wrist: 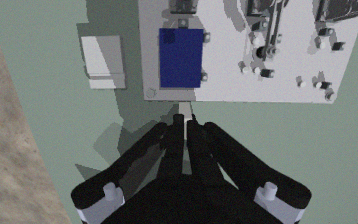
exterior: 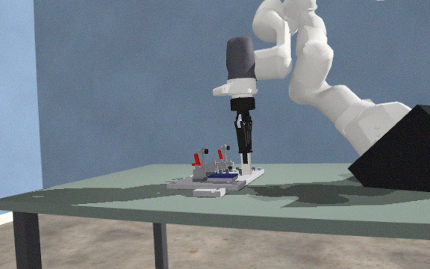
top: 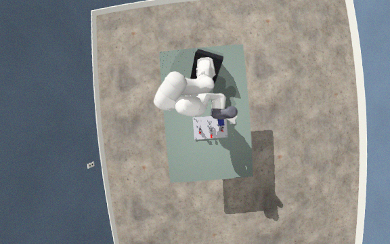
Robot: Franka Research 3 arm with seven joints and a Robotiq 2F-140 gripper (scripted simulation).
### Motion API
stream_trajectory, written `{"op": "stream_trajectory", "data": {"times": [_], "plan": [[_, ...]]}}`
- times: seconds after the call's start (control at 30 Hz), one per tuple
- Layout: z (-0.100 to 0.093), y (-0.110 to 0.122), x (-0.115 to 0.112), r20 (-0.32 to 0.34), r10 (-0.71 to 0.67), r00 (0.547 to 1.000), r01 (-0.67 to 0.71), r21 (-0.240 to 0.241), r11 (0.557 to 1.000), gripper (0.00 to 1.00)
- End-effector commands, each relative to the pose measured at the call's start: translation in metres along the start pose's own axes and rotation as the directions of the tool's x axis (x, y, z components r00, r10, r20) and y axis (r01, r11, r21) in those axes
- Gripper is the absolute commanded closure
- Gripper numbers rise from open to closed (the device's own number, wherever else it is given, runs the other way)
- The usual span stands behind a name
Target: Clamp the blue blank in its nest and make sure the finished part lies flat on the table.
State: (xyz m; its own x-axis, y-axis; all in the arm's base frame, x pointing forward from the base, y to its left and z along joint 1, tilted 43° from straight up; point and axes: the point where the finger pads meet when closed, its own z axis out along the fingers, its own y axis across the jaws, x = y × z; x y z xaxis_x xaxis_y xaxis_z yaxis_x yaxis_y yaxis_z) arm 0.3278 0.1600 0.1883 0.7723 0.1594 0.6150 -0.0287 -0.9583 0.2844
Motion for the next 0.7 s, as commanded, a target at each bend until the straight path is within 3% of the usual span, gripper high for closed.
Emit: {"op": "stream_trajectory", "data": {"times": [0.0,0.67], "plan": [[0.0070,-0.0060,0.0009,-0.009,0.024,1.000,-0.024,0.020,0.999,1.00],[0.0094,-0.0060,0.0009,-0.009,0.024,1.000,-0.024,0.020,1.000,1.00]]}}
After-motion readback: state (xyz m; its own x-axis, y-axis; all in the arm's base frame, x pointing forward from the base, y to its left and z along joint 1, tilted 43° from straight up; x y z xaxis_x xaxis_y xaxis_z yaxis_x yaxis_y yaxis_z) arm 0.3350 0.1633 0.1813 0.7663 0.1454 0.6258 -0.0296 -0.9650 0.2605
